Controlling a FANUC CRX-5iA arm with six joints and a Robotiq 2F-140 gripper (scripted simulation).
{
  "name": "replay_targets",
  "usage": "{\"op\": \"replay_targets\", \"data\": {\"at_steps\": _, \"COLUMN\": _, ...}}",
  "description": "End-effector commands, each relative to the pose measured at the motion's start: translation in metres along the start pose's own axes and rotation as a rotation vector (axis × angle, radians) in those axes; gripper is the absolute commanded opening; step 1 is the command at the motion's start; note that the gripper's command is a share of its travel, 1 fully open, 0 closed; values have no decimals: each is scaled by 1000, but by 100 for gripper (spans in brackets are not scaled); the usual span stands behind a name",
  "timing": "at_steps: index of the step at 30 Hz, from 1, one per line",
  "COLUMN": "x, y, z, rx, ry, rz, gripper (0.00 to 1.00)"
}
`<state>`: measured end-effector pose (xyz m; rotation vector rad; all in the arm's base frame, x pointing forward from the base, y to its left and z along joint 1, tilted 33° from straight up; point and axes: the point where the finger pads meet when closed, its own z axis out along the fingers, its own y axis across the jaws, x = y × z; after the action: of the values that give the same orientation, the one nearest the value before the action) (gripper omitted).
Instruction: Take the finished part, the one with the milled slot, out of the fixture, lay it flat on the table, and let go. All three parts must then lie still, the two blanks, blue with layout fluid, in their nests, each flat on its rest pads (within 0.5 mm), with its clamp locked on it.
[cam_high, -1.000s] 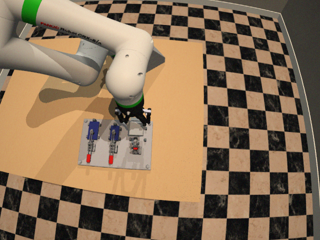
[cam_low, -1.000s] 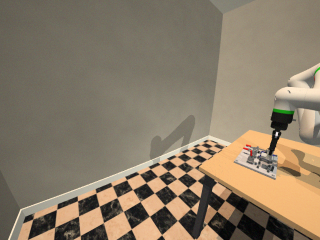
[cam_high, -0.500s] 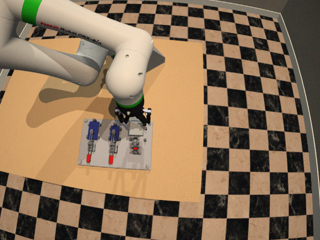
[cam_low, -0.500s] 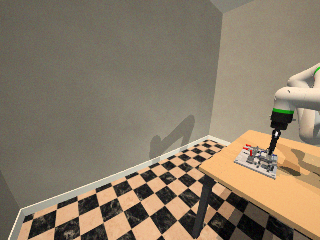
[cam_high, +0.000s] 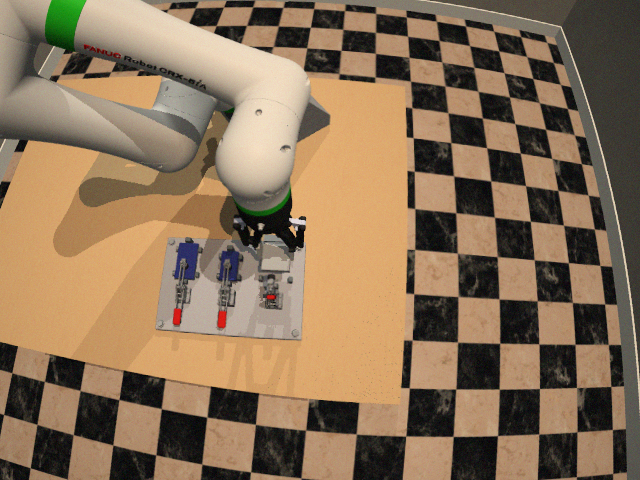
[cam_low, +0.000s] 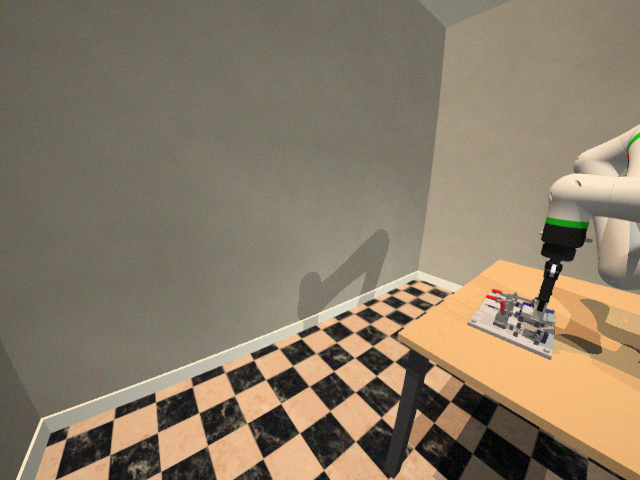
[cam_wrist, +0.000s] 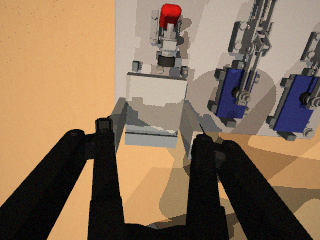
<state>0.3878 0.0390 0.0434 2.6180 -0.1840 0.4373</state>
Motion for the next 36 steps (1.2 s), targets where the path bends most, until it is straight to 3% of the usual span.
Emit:
{"op": "replay_targets", "data": {"at_steps": 1, "x": 0, "y": -3, "z": 0, "rx": 0, "ry": 0, "rz": 0, "gripper": 0}}
{"op": "replay_targets", "data": {"at_steps": 21, "x": 0, "y": -32, "z": 0, "rx": 0, "ry": 0, "rz": 0, "gripper": 0}}
{"op": "replay_targets", "data": {"at_steps": 36, "x": 0, "y": -71, "z": 0, "rx": 0, "ry": 0, "rz": 0, "gripper": 0}}
